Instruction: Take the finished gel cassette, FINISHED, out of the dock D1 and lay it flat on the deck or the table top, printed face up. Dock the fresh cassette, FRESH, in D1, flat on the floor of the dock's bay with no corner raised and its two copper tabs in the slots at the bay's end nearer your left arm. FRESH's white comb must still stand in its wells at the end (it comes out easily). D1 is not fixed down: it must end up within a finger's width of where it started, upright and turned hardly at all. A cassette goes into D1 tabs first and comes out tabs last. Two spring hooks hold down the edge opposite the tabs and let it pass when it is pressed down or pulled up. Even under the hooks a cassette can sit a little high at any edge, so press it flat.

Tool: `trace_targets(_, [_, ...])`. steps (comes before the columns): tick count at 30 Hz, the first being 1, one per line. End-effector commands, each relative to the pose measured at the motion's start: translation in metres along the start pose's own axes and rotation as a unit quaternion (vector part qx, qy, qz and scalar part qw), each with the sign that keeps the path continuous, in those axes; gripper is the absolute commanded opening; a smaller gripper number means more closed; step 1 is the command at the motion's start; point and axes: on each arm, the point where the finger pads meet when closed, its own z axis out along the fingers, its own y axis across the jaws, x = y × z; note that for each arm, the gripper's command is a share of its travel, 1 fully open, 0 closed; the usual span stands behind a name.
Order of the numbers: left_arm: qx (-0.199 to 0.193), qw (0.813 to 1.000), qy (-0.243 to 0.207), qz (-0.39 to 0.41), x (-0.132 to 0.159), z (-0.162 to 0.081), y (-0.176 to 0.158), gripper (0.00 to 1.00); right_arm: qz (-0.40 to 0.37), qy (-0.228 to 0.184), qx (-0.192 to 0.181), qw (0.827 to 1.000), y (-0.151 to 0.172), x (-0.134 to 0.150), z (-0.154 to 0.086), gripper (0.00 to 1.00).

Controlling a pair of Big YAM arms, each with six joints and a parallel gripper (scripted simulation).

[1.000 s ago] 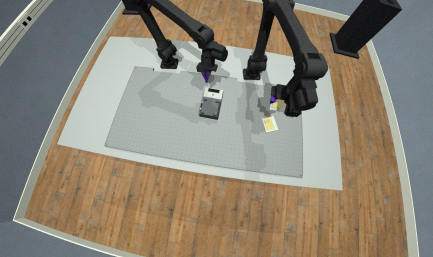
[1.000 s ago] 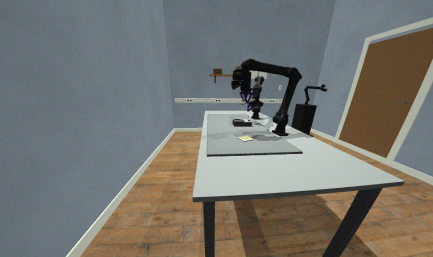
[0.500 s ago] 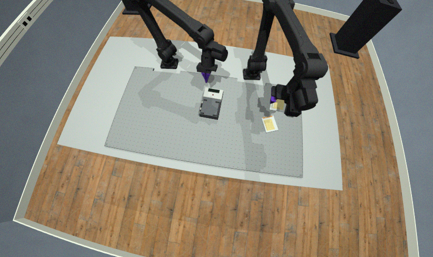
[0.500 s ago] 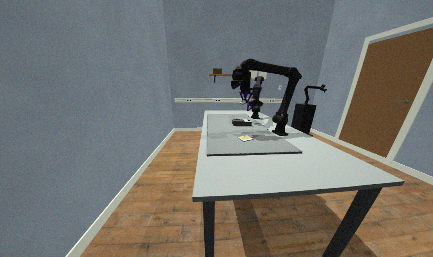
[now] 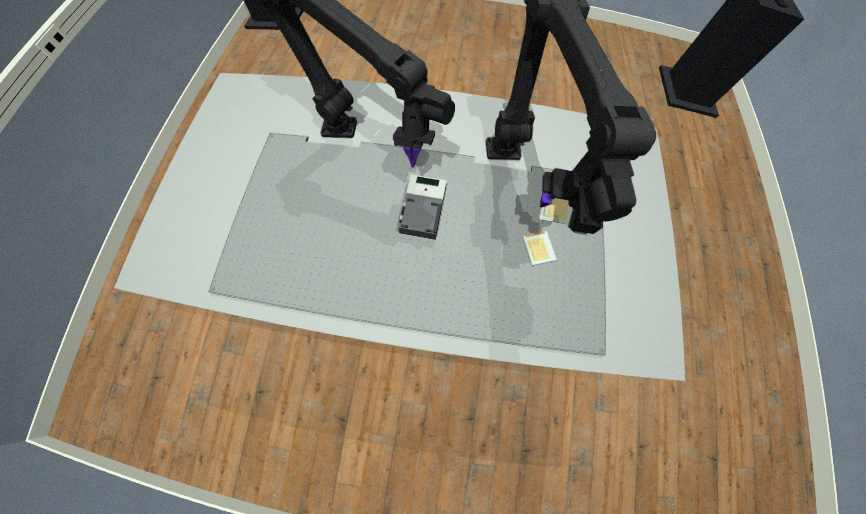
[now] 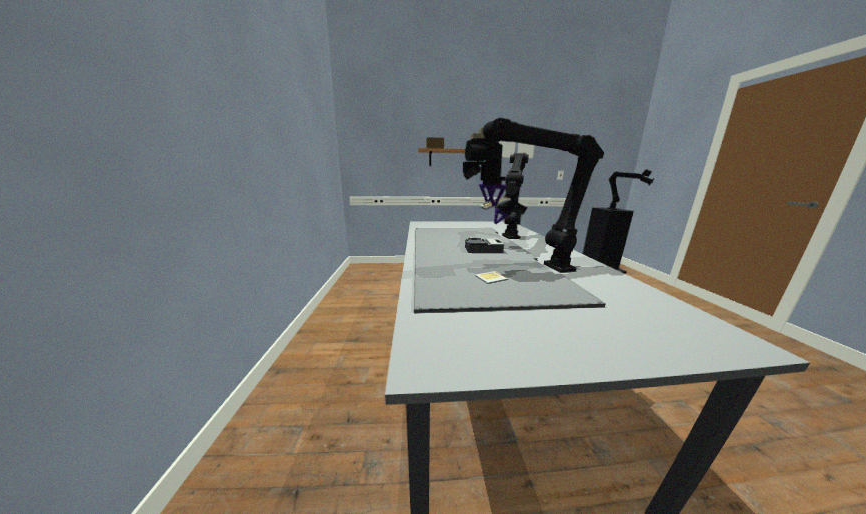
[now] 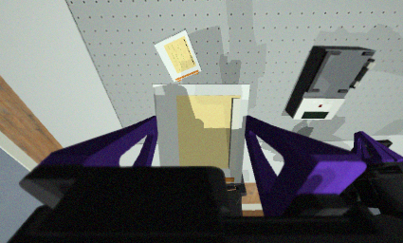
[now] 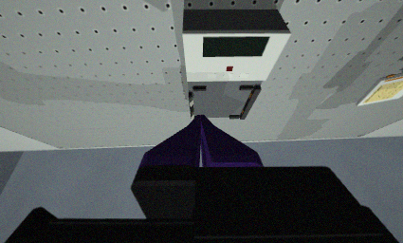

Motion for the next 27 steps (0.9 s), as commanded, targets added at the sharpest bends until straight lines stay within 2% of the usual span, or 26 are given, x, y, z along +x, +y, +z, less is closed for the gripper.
trace_targets(1, [-0.006, 1.000, -0.018, -0.006, -0.008, -0.020, 0.004, 0.00, 0.002, 0.000, -0.007, 1.000, -0.004, 0.008, 0.001, 0.00])
trace_targets(27, [-0.006, 1.000, -0.018, -0.006, -0.008, -0.020, 0.004, 0.00, -0.001, -0.003, -0.013, 1.000, -0.002, 0.002, 0.020, 0.00])
